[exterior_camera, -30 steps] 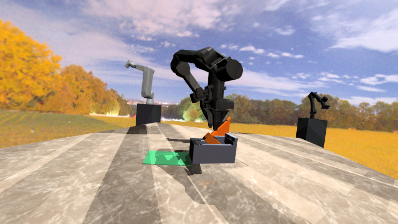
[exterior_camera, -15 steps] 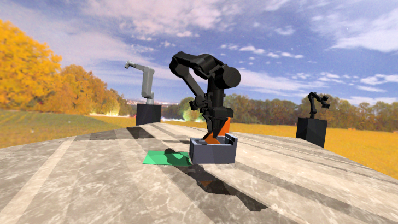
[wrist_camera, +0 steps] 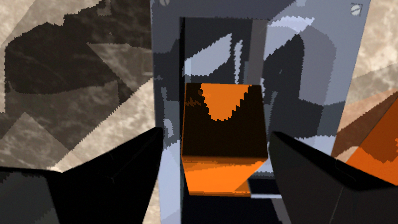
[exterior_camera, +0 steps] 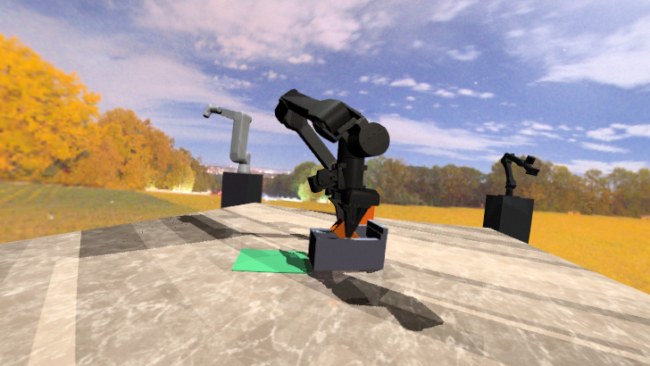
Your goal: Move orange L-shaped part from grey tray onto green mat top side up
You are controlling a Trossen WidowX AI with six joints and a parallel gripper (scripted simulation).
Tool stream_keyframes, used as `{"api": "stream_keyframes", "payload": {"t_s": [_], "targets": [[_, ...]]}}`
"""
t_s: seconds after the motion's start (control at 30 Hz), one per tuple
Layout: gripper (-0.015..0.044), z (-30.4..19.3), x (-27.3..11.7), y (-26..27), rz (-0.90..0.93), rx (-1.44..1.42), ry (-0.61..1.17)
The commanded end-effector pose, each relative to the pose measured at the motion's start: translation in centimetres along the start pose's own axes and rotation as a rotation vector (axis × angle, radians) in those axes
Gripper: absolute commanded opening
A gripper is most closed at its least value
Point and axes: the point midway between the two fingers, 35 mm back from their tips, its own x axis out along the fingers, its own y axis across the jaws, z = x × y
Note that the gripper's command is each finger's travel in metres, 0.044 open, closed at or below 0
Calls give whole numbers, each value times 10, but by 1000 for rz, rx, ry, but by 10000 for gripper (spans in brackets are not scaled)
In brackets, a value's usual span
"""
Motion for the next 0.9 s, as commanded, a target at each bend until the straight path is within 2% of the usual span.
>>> {"api": "stream_keyframes", "payload": {"t_s": [0.0, 0.03, 0.37, 0.47, 0.87], "targets": [[175, 0, -1, 0, 1, 2, 0], [149, 0, -1, 0, 1, 2, 0], [82, 0, -1, 0, 1, 2, 0], [3, 0, -1, 0, 1, 2, 0], [0, 0, -9, 0, 1, -1, -2]]}}
